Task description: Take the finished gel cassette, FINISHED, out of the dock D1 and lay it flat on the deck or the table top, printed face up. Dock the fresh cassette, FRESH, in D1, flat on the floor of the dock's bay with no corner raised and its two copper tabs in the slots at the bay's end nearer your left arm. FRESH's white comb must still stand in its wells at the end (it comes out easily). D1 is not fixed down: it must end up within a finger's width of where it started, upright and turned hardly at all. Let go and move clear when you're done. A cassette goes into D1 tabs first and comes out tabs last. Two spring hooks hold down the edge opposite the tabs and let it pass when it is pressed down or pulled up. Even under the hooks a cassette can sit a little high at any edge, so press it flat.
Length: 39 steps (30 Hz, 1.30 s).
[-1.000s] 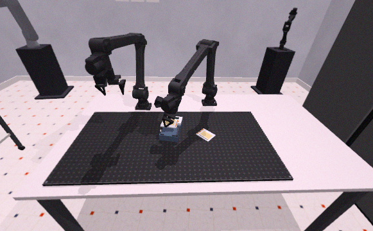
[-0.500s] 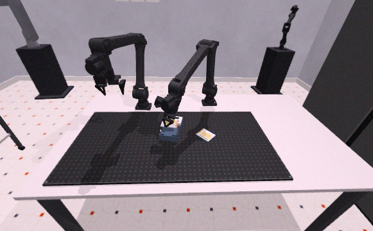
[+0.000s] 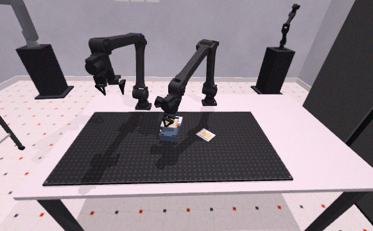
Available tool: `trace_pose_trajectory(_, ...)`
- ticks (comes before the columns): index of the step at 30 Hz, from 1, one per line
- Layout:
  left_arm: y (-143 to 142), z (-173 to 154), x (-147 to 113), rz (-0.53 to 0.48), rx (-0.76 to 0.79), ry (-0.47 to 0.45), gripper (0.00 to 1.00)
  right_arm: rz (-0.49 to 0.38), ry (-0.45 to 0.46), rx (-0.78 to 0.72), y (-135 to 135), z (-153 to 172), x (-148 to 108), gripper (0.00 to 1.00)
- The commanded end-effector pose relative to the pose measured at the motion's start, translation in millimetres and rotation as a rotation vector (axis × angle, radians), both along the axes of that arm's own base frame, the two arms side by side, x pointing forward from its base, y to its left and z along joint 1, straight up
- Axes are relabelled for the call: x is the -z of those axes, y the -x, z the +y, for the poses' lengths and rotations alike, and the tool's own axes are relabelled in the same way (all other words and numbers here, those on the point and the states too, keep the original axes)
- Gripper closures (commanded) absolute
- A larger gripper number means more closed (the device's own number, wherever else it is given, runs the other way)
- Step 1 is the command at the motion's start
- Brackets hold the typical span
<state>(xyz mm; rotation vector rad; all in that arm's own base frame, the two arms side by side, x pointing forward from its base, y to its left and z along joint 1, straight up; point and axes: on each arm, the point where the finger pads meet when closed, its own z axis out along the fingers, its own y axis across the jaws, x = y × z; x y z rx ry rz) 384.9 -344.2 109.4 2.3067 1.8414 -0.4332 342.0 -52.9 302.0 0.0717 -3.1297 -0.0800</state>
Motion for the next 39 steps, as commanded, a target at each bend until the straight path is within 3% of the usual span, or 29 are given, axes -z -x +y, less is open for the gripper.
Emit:
trace_pose_trajectory(1, -19.2, -12.4, -29.6, -0.05, -0.009, 0.034, 1.0, -0.042, 0.005, -0.013, -13.9, -1.7, -23.3, 0.0)
trace_pose_trajectory(12, -19.2, -12.4, -29.6, -0.05, -0.009, 0.034, 1.0, -0.042, 0.005, -0.013, -13.9, -1.7, -23.3, 0.0)
trace_pose_trajectory(14, -22.6, -14.6, -34.9, -0.099, -0.018, 0.069, 1.0, -0.042, 0.005, -0.013, -13.9, -1.7, -23.3, 0.0)
trace_pose_trajectory(23, -34.6, -22.3, -53.3, -0.099, -0.018, 0.069, 1.0, -0.042, 0.005, -0.013, -13.9, -1.7, -23.3, 0.0)
trace_pose_trajectory(30, -34.6, -22.3, -53.3, -0.099, -0.018, 0.069, 1.0, -0.042, 0.005, -0.013, -13.9, -1.7, -23.3, 0.0)
trace_pose_trajectory(39, -47.5, 10.2, -54.3, -0.067, -0.244, 0.017, 1.0, -0.042, 0.005, -0.013, -13.9, -1.7, -23.3, 0.0)
